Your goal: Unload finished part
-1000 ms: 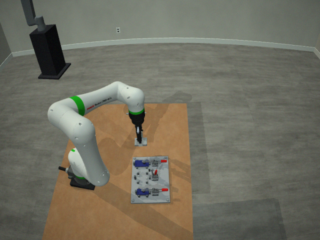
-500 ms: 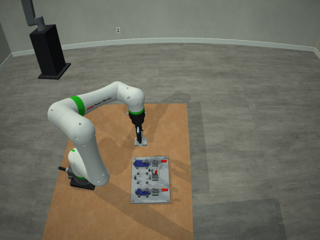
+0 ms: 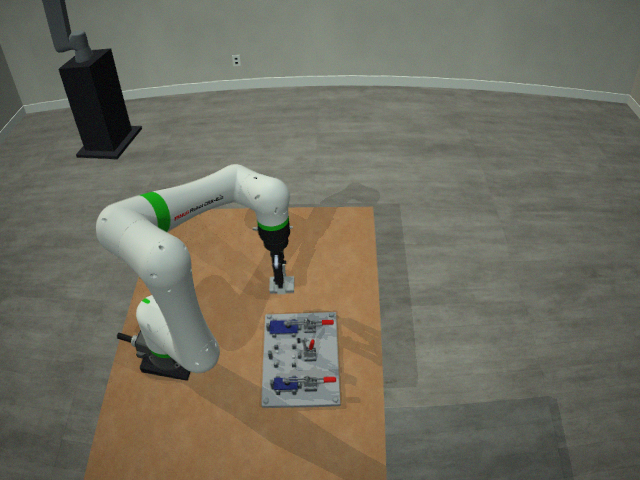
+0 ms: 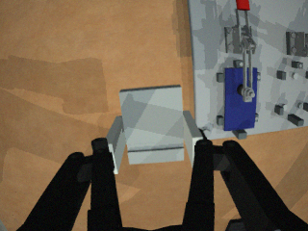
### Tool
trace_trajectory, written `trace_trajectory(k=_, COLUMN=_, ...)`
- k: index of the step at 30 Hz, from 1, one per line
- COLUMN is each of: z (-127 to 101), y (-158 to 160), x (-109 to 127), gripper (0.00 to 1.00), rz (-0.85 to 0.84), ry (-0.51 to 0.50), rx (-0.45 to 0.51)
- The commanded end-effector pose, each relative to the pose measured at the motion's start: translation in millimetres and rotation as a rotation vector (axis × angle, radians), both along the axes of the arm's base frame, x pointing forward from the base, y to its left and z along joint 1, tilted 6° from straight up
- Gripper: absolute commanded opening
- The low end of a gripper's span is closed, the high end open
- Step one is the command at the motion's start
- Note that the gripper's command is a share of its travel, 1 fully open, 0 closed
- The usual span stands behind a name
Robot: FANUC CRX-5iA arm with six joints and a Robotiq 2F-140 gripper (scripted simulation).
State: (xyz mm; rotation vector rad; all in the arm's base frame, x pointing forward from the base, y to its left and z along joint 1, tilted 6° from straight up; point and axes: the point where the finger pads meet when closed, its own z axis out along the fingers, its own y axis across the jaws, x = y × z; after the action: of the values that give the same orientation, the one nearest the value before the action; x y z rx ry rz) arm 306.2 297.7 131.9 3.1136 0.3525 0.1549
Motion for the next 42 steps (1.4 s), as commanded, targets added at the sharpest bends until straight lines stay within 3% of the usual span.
trace_trajectory(k=1, z=-5.9, y=0.2, x=0.7, gripper=0.00, rz=0.000, ry=0.000, rx=0.000)
trace_trajectory(k=22, z=-50.7, y=0.6, x=5.1, gripper=0.00, rz=0.000, ry=0.000, rx=0.000)
trace_trajectory(k=42, z=-74.9, y=0.8, x=7.5, gripper=0.00, rz=0.000, ry=0.000, rx=0.000)
